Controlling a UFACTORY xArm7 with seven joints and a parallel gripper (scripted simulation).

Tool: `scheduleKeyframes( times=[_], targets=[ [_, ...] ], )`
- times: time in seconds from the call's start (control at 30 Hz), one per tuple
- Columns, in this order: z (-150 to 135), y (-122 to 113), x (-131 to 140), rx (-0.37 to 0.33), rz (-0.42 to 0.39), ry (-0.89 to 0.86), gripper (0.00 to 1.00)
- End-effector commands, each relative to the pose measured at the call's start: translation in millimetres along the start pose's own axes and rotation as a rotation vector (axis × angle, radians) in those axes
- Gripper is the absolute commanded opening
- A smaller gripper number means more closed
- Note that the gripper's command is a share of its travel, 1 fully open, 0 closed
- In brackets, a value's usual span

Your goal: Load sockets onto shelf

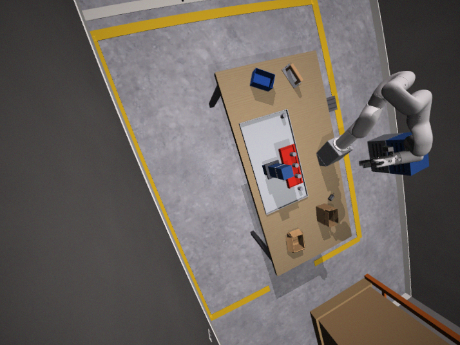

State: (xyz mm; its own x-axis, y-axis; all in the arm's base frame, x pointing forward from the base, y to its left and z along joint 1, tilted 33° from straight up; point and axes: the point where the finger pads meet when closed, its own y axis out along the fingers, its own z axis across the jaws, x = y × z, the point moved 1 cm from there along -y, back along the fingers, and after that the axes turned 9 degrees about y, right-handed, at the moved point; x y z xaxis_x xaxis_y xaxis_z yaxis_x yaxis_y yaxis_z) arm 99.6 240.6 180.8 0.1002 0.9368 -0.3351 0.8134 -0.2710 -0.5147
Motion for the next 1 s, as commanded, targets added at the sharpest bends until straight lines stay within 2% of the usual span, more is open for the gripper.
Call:
scheduleKeyframes(
  times=[0.0, 0.07, 0.13, 0.23, 0.27, 0.3, 0.33, 0.37, 0.4, 0.43, 0.47, 0.5, 0.57, 0.63, 0.67, 0.7, 0.73, 0.83, 0.97],
  targets=[
    [-0.6, -0.9, 0.8, 0.001, -0.002, 0.002, 1.0],
    [-0.8, 1.0, 0.9, 0.008, 0.003, -0.001, 1.0],
    [-2.1, 12.0, 1.2, 0.051, 0.033, -0.021, 1.0],
    [-6.5, 51.8, -0.8, 0.209, 0.12, -0.079, 1.0],
    [-6.5, 51.8, -0.8, 0.209, 0.12, -0.079, 1.0],
    [-8.3, 70.4, -3.4, 0.284, 0.15, -0.099, 1.0],
    [-8.3, 70.4, -3.4, 0.284, 0.15, -0.099, 1.0],
    [-10.2, 90.7, -7.5, 0.366, 0.177, -0.117, 1.0],
    [-10.2, 90.7, -7.5, 0.366, 0.177, -0.117, 1.0],
    [-11.9, 111.9, -13.3, 0.45, 0.197, -0.129, 1.0],
    [-11.9, 111.9, -13.3, 0.45, 0.197, -0.129, 1.0],
    [-13.4, 133.1, -20.6, 0.532, 0.21, -0.136, 1.0],
    [-13.4, 133.1, -20.6, 0.532, 0.21, -0.136, 1.0],
    [-15.3, 172.2, -38.6, 0.676, 0.217, -0.134, 1.0],
    [-15.3, 172.2, -38.6, 0.676, 0.217, -0.134, 1.0],
    [-15.6, 188.4, -48.0, 0.733, 0.214, -0.127, 1.0],
    [-15.6, 188.4, -48.0, 0.733, 0.214, -0.127, 1.0],
    [-15.2, 218.5, -68.8, 0.832, 0.2, -0.107, 1.0],
    [-14.9, 224.3, -73.4, 0.85, 0.196, -0.102, 1.0]
  ],
)
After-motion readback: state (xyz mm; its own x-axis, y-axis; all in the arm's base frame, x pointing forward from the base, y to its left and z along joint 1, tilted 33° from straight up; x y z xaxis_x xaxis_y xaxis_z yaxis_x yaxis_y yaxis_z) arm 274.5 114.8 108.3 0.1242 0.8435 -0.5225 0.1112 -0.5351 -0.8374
